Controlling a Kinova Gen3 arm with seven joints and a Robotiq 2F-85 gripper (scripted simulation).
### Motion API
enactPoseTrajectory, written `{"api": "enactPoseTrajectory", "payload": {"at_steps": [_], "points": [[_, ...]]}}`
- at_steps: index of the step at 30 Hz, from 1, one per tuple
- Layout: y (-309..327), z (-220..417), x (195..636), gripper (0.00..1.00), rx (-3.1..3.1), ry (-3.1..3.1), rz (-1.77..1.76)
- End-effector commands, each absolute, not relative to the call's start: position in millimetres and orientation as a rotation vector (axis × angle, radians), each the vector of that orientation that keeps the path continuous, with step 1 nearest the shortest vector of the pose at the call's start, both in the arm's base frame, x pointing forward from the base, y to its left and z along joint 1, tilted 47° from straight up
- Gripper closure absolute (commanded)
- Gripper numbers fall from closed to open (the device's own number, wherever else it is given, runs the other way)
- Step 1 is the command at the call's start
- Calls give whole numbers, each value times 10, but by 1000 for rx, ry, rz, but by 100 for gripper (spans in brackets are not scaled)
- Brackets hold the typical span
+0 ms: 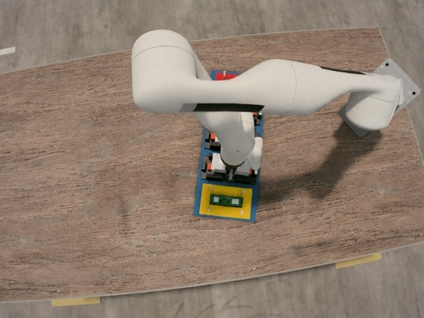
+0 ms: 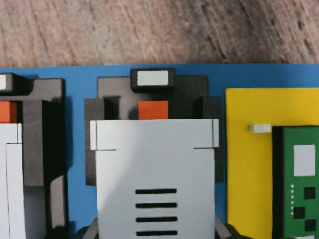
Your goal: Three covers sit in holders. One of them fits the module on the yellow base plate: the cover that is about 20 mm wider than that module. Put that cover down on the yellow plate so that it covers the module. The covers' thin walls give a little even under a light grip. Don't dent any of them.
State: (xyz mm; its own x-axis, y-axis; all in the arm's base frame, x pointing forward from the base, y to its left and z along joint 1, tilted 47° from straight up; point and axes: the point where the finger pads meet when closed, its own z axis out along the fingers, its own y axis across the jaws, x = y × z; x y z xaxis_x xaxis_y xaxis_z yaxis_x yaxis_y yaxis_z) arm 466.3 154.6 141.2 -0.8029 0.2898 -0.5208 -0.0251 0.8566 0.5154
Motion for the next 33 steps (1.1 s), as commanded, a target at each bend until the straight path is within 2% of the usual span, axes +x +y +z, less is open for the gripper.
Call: {"api": "enactPoseTrajectory", "payload": {"at_steps": [1, 33], "points": [[1543, 1415, 4664, 100, 192, 2418, 682], [1288, 1823, 4305, 100, 192, 2419, 682]]}}
